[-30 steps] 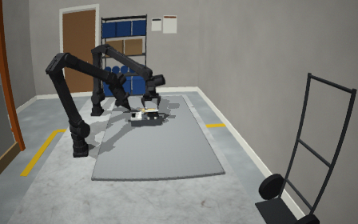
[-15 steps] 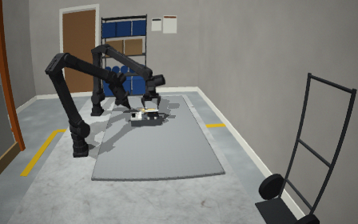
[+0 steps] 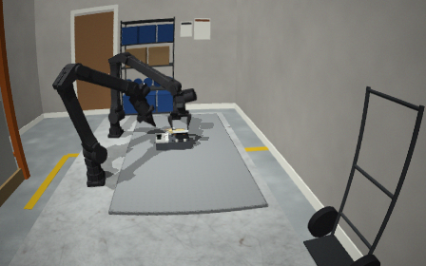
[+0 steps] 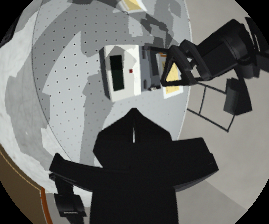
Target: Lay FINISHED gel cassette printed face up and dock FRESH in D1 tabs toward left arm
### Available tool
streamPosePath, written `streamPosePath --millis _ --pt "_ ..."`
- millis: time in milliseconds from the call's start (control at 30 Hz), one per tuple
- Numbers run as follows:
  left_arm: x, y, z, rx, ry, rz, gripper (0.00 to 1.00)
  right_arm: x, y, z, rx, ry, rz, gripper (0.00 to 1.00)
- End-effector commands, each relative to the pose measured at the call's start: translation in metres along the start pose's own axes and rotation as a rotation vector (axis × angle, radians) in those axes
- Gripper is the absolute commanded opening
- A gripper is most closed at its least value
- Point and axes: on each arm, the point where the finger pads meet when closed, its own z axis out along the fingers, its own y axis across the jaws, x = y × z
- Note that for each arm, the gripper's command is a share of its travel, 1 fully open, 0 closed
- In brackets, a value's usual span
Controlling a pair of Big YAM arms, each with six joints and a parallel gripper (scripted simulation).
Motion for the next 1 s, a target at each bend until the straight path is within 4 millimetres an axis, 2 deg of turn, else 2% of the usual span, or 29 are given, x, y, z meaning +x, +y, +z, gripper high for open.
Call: streamPosePath --millis 0,200,500,767,967 --pt "-0.002 0.002 -0.001 -0.012 -0.008 0.012 0.0 -0.019 -0.024 -0.024 0.031 -0.04 0.023 0.0" --pt "-0.002 0.002 -0.001 -0.012 -0.008 0.012 0.0 -0.019 -0.029 -0.033 0.031 -0.04 0.023 0.0" --pt "-0.002 0.002 -0.001 -0.012 -0.008 0.012 0.0 -0.019 -0.029 -0.033 0.031 -0.04 0.023 0.0" --pt "-0.002 0.002 -0.001 -0.012 -0.008 0.012 0.0 -0.021 -0.036 -0.045 0.032 -0.042 0.023 0.0" --pt "-0.002 0.002 -0.001 -0.012 -0.008 0.012 0.0 -0.021 -0.037 -0.047 0.032 -0.042 0.023 0.0"
